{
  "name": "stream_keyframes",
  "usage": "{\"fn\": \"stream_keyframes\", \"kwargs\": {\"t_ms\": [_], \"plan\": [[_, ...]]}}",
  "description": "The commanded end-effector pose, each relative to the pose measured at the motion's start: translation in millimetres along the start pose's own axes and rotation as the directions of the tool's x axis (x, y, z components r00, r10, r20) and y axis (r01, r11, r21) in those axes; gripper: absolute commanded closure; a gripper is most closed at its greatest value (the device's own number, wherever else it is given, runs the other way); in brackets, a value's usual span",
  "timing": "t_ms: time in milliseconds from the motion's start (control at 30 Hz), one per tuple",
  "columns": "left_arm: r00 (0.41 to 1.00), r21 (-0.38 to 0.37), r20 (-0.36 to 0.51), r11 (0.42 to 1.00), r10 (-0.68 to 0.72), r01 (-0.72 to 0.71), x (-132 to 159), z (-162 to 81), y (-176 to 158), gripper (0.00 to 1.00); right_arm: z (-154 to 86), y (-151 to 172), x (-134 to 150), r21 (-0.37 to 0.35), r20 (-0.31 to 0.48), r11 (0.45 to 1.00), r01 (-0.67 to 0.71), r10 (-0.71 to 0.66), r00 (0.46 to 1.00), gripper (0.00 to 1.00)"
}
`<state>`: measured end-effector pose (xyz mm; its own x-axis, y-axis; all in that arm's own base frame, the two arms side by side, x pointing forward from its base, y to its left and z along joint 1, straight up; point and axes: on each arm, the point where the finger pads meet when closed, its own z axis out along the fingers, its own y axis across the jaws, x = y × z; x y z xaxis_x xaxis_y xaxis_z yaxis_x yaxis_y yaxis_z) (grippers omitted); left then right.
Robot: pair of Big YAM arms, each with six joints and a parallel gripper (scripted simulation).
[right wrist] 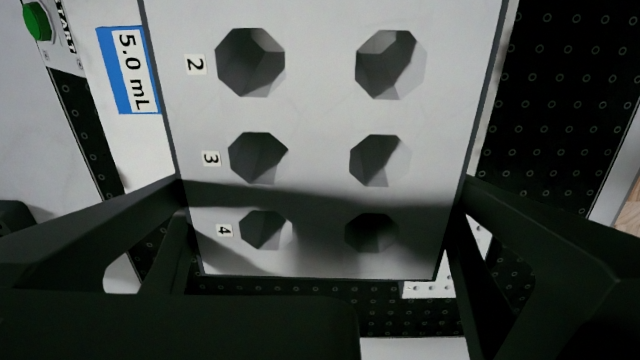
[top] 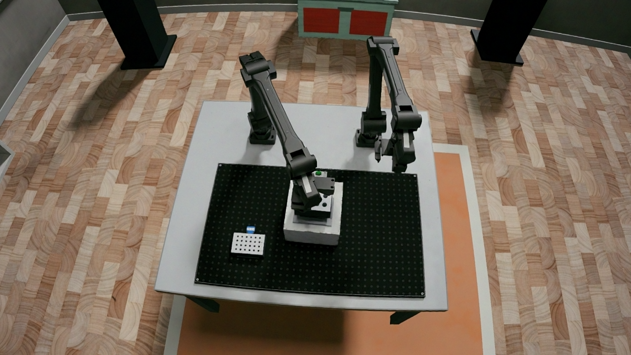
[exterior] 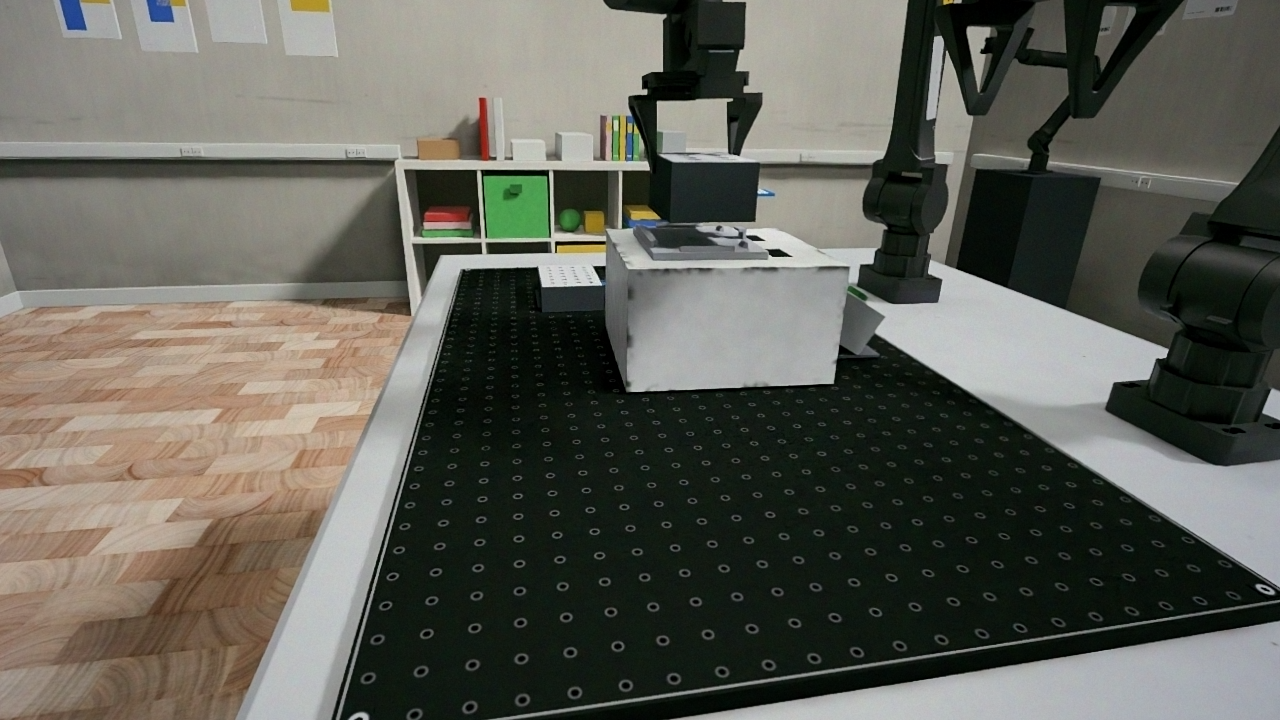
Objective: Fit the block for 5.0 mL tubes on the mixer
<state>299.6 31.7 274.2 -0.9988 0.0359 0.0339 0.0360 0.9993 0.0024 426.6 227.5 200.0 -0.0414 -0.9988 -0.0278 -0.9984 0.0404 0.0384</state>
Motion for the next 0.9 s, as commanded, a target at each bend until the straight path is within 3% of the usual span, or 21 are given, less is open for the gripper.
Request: {"fn": "stream_keyframes", "kwargs": {"t_ms": [0,133,533,867], "plan": [[1.0,-0.004,0.03,1.0,-0.008,0.008,-6,-14,-1,0.0,-46,-20,-8,0.096,0.066,0.995,-0.002,-0.005,0.998,1.0],[1.0,-0.004,0.03,1.0,-0.008,0.008,-6,-14,-1,0.0,-41,-18,-17,0.089,0.062,0.996,0.014,-0.02,0.998,1.0],[1.0,-0.004,0.029,1.0,-0.008,0.008,-6,-13,-1,0.0,-59,-14,-20,0.123,0.076,0.992,0.018,-0.028,0.997,1.0],[1.0,-0.004,0.029,1.0,-0.008,0.008,-6,-12,-1,0.0,-66,-22,-10,0.137,0.083,0.99,-0.008,-0.003,0.997,1.0]]}}
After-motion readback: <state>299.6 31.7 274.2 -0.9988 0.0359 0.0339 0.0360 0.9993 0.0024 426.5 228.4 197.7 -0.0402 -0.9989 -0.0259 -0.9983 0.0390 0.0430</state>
